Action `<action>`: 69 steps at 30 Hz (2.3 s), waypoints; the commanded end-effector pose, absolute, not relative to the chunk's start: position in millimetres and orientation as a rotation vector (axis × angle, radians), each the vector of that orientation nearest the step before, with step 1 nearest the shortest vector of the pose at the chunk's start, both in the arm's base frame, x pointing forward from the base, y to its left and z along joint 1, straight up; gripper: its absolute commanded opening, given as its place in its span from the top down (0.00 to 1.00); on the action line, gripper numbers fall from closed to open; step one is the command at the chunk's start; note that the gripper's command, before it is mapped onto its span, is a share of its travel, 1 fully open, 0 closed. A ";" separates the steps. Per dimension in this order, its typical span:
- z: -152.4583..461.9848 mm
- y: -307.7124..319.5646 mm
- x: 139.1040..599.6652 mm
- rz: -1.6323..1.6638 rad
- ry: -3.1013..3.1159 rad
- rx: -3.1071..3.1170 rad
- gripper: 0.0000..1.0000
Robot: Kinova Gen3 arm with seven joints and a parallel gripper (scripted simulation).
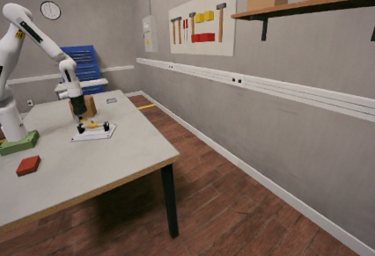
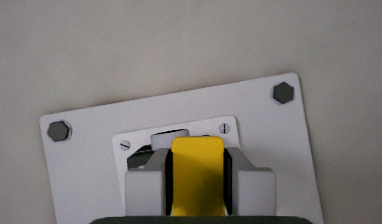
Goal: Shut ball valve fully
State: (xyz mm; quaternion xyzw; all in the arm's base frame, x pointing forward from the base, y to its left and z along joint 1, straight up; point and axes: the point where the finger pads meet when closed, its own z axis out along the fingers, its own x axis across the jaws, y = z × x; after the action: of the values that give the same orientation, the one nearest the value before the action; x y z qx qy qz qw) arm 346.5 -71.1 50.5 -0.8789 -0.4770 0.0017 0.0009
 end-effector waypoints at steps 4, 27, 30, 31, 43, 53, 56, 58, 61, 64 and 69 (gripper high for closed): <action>51.0 -67.9 349.3 0.001 -1.442 -2.790 1.00; 51.0 -60.5 355.2 0.002 -1.275 -2.870 1.00; 51.0 -58.6 356.9 0.002 -1.229 -2.890 1.00; 51.0 -58.4 357.2 0.002 -1.222 -2.893 1.00; 51.0 -55.1 360.5 0.002 -1.138 -2.927 1.00; 51.0 -52.0 364.2 0.002 -1.048 -2.961 1.00; 51.0 -50.4 366.2 0.002 -1.001 -2.977 1.00; 51.0 -50.1 366.6 0.002 -0.993 -2.980 1.00; 51.0 -50.1 366.6 0.002 -0.992 -2.980 1.00; 51.0 -48.9 368.3 0.002 -0.954 -2.992 1.00; 51.0 -47.7 370.0 0.002 -0.914 -3.005 1.00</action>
State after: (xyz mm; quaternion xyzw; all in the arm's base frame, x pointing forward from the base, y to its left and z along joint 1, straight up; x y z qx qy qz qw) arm 368.7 -48.1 50.4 -0.9564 -0.2920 0.0021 0.0007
